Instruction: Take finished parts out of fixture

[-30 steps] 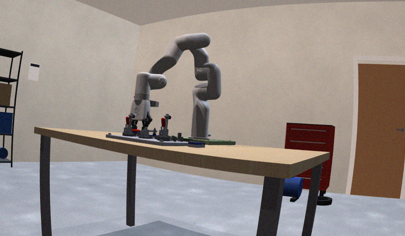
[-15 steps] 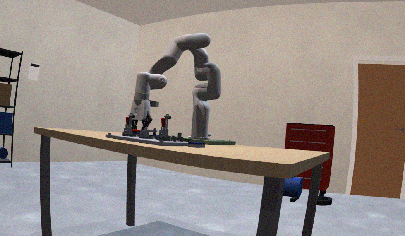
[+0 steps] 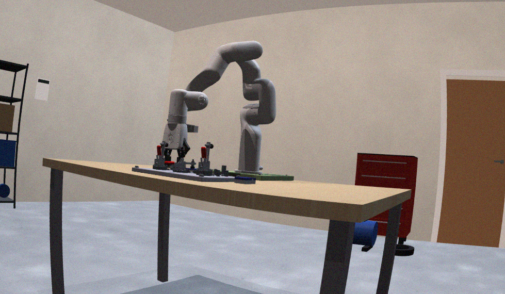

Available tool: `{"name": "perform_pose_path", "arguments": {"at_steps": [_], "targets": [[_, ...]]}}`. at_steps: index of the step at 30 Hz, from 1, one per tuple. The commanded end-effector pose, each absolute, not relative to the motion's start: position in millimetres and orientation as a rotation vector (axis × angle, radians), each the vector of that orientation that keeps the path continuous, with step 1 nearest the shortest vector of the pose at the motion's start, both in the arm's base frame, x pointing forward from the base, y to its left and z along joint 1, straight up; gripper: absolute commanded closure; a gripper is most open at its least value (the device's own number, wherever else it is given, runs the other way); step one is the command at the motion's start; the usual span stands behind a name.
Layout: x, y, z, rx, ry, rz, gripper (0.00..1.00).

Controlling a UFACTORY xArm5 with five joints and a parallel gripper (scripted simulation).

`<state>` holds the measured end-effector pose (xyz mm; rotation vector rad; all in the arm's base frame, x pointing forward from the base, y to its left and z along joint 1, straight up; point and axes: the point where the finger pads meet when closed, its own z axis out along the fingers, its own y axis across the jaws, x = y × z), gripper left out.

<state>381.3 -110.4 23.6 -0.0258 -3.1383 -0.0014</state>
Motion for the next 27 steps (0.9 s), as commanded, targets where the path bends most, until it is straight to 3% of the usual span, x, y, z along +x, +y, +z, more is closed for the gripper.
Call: {"name": "perform_pose_path", "arguments": {"at_steps": [1,27], "targets": [[383,-111,27,-0.026,-3.143,0.001,1.00],[383,-111,51,-0.026,-3.143,0.001,1.00]]}}
